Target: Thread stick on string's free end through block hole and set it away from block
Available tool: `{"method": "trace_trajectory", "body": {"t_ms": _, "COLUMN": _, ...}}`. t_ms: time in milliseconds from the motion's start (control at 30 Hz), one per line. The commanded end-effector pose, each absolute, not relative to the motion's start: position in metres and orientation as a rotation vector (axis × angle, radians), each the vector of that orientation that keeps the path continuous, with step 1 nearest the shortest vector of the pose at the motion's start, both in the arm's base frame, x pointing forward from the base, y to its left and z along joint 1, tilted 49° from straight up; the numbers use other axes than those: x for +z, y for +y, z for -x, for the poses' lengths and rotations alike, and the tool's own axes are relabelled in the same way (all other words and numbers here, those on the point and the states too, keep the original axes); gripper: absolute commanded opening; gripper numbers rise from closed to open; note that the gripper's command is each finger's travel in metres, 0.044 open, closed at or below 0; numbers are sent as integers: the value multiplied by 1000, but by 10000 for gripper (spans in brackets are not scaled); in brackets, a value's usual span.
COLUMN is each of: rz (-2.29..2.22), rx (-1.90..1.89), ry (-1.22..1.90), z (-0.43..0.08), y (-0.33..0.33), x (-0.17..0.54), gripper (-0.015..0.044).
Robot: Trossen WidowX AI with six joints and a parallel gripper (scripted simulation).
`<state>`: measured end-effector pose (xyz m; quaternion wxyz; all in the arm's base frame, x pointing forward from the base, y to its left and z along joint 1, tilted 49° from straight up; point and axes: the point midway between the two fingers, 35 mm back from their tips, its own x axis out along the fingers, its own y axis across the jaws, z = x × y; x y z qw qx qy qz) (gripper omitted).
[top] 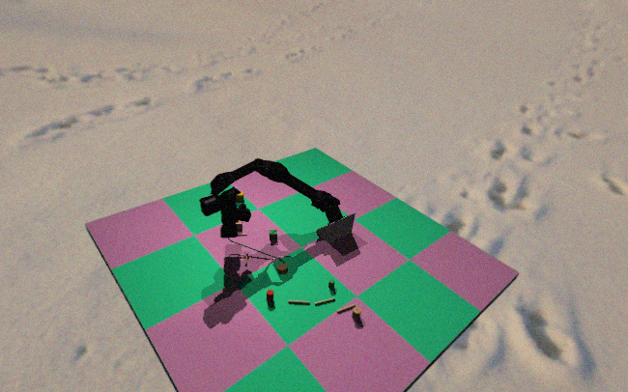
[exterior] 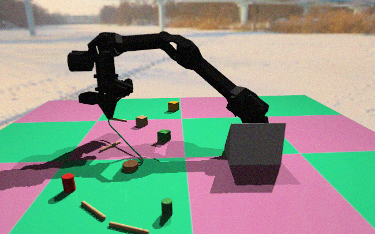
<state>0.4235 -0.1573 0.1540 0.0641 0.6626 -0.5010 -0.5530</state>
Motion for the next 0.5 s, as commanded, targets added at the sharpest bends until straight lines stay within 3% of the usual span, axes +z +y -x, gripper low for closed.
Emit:
{"method": "trace_trajectory", "body": {"t_ms": 0, "rz": -2002, "rx": -1644, "ry": -1514, "z": -425, "y": -162, "x": 160, "gripper": 0}}
{"method": "trace_trajectory", "body": {"t_ms": 467, "rz": -2005, "rx": -1622, "ry": -1512, "z": -424, "y": -168, "x": 164, "gripper": 0}}
